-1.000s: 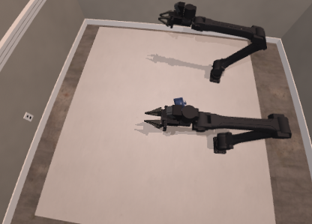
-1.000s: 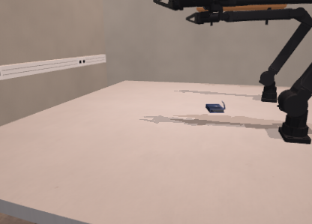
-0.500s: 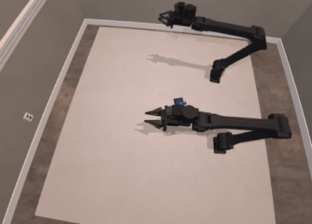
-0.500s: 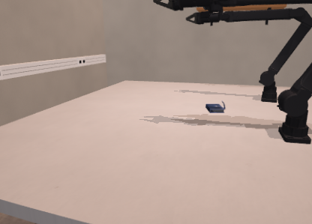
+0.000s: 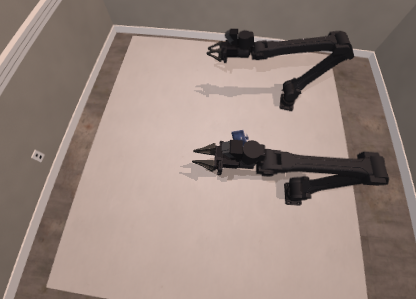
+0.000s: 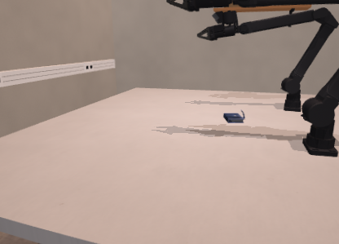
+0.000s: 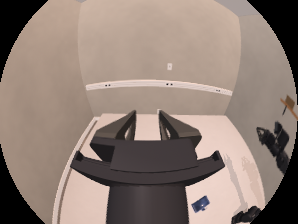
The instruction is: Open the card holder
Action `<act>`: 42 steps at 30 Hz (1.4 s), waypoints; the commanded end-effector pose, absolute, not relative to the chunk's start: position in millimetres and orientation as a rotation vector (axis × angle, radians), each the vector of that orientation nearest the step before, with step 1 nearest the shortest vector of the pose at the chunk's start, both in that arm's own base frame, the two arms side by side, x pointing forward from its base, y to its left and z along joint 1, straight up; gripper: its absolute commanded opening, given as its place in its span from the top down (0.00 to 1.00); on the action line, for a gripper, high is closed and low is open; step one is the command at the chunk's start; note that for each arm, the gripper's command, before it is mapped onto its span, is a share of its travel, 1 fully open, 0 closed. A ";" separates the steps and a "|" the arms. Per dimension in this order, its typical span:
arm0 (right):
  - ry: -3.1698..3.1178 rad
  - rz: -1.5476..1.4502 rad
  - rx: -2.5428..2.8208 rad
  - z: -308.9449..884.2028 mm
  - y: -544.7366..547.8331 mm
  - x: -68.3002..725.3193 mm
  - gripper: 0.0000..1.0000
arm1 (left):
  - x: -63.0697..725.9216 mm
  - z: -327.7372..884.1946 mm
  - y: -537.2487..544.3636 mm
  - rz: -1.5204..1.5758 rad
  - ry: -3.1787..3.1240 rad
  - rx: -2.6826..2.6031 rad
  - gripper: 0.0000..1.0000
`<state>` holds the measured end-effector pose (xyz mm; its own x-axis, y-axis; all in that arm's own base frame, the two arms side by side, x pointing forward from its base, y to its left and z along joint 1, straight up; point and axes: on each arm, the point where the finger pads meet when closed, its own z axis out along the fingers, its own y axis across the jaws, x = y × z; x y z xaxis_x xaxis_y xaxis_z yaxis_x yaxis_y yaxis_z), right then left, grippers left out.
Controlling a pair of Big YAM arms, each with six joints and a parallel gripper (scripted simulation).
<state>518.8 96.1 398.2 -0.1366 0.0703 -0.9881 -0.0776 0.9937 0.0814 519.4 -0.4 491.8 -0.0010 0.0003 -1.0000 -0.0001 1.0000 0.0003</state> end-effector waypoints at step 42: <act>1.993 0.312 -0.339 78.5 314.9 205.0 0.64 | 517.7 492.5 -5.6 -0.012 1.573 0.000 0.64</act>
<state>217.1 312.7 81.2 -0.4164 -0.1425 -0.8979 -0.3693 0.9290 0.0238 519.4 -0.4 491.7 -0.0012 0.0003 -1.0000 -0.0001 1.0000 0.0003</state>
